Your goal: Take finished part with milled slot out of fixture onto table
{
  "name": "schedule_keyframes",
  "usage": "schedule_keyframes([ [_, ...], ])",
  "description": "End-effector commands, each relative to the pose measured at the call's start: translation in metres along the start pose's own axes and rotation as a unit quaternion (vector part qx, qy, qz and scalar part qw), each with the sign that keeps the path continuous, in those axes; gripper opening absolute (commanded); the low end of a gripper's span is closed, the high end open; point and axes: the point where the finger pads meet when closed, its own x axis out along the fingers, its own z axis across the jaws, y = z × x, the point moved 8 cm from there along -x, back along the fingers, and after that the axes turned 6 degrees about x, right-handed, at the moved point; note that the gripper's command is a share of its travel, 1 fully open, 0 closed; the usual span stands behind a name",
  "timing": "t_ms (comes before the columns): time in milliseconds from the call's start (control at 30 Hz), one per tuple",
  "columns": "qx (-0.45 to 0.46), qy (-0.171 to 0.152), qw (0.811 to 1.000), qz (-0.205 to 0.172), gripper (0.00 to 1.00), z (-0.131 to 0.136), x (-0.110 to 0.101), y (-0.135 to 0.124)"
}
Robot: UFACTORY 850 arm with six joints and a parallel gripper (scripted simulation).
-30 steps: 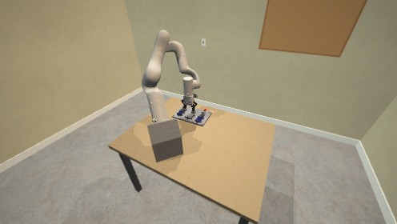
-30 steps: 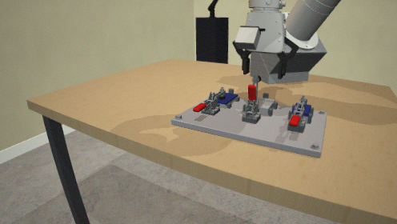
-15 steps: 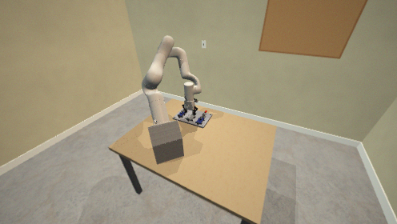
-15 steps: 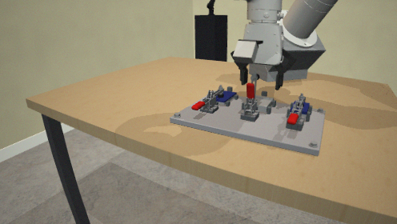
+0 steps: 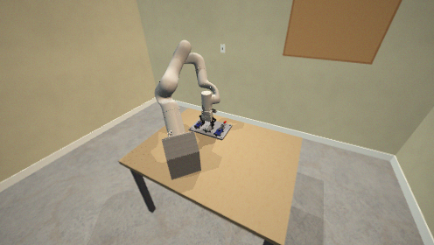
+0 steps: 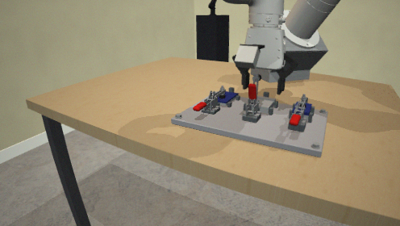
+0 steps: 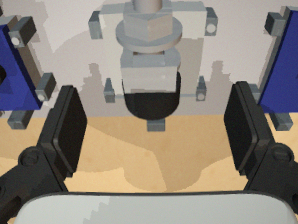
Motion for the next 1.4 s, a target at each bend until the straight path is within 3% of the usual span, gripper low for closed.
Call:
schedule_keyframes([
  [0, 0.0, 0.0, 1.0, 0.0, 1.0, 0.0, 0.0, 0.0],
  [700, 0.0, 0.0, 1.0, 0.0, 1.0, 0.0, 0.004, 0.0],
  [1367, 0.0, 0.0, 1.0, 0.0, 1.0, 0.0, 0.026, 0.0],
])
